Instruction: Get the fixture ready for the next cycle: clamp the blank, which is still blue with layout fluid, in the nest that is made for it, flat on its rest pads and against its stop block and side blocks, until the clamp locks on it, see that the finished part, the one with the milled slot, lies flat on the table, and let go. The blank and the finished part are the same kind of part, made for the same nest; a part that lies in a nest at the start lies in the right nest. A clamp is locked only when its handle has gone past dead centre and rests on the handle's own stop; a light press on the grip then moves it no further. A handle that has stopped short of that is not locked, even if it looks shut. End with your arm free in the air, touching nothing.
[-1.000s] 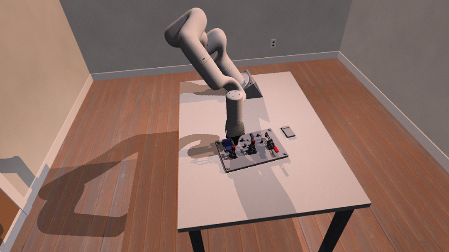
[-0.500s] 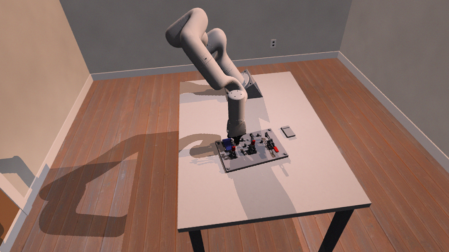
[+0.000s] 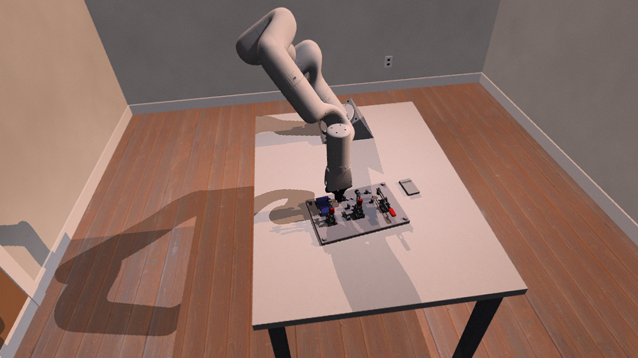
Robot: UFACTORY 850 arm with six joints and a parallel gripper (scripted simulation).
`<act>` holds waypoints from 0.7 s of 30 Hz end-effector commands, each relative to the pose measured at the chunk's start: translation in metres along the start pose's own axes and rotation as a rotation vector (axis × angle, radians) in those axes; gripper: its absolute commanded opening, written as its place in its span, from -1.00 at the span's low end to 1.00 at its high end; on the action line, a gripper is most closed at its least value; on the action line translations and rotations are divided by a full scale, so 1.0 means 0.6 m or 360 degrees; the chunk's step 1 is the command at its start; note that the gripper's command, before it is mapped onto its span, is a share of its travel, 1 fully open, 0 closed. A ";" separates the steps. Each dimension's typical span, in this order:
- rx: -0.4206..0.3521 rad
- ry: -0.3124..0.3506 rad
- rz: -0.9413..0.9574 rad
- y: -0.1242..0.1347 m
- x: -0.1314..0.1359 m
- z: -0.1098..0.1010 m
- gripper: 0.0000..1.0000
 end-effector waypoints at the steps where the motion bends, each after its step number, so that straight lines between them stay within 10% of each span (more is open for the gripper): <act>1: 0.0003 0.0000 0.0001 -0.001 0.000 -0.028 -1.00; 12: 0.0003 0.0000 0.0001 -0.001 0.000 -0.043 -1.00; 13: 0.0003 0.0000 0.0001 -0.001 0.000 -0.043 -0.07; 21: 0.0003 0.0000 0.0001 -0.001 0.000 -0.101 -0.07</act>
Point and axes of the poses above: the point where the finger pads meet when closed, its own z axis out along the fingers, its own x axis across the jaws, y = z × x, the point moved 7 cm from there along -z, back along the fingers, and after that the axes turned 7 degrees about -z, right-handed, at the moved point
